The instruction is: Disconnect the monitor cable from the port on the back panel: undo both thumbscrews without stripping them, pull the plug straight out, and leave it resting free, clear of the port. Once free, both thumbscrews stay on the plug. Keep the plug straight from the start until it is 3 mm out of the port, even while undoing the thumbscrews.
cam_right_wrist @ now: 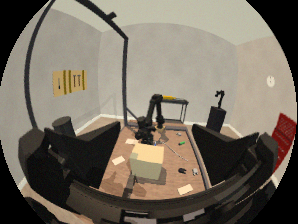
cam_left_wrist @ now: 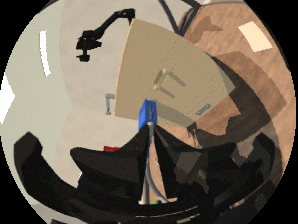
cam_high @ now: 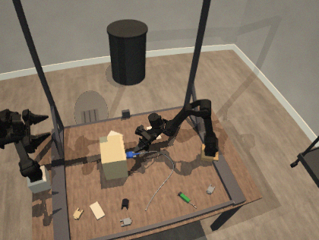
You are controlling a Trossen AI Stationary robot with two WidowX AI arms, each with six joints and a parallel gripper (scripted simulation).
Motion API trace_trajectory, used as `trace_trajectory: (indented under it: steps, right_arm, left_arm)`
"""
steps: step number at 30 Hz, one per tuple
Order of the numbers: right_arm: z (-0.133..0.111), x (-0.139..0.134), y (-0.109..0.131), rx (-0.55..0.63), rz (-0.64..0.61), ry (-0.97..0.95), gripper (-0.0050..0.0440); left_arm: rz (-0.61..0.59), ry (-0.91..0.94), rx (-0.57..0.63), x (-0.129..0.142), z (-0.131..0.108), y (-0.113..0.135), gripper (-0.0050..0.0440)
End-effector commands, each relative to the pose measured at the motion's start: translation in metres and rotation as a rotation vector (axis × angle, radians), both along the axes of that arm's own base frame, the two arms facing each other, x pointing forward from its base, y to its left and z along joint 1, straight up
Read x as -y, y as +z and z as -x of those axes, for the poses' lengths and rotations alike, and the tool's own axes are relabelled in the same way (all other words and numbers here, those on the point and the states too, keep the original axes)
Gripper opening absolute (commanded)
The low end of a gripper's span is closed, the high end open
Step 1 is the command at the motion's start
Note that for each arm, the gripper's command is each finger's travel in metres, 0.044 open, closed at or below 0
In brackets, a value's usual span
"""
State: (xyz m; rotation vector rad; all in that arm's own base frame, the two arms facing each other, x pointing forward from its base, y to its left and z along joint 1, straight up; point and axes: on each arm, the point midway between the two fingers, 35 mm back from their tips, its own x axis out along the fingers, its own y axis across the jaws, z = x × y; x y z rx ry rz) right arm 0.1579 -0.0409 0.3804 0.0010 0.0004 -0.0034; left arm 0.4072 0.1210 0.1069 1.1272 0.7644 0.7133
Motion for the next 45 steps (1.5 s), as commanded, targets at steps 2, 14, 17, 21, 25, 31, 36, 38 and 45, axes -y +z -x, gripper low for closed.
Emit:
trace_trajectory:
  steps: [2, 14, 17, 21, 25, 31, 36, 38, 45]
  right_arm:
    - [0.0003, -0.0015, 0.0033, 0.002, 0.007, 0.003, 0.044]
    - [0.0003, -0.0015, 0.0033, 0.002, 0.007, 0.003, 0.044]
    - [0.0003, -0.0015, 0.0033, 0.002, 0.007, 0.003, 0.044]
    - [0.0003, -0.0015, 0.0033, 0.002, 0.007, 0.003, 0.044]
    - [0.0003, -0.0015, 0.0033, 0.002, 0.007, 0.003, 0.044]
    - [0.0003, -0.0015, 0.0033, 0.002, 0.007, 0.003, 0.044]
    - [0.0003, -0.0015, 0.0033, 0.002, 0.007, 0.003, 0.044]
    - [0.0003, -0.0015, 0.0033, 0.002, 0.007, 0.003, 0.044]
    - [0.0003, -0.0015, 0.0033, 0.002, 0.007, 0.003, 0.044]
  left_arm:
    - [0.047, 0.0, 0.042, -0.0008, -0.0009, 0.0097, 0.0]
    - [0.132, -0.001, 0.077, -0.0015, -0.0008, 0.0116, 0.0]
    - [0.176, -0.001, 0.095, -0.0019, -0.0006, 0.0126, 0.0]
    - [0.197, -0.002, 0.103, -0.0021, -0.0005, 0.013, 0.0]
    - [0.241, 0.0, 0.121, -0.0025, 0.0001, 0.0139, 0.0]
    - [0.285, -0.001, 0.139, -0.003, 0.0001, 0.0148, 0.0]
    - [0.314, -0.002, 0.15, -0.0034, 0.0003, 0.0154, 0.0]
    - [0.362, -0.002, 0.17, -0.004, 0.0005, 0.0164, 0.0]
    - [0.426, -0.003, 0.196, -0.0049, 0.0008, 0.0176, 0.0]
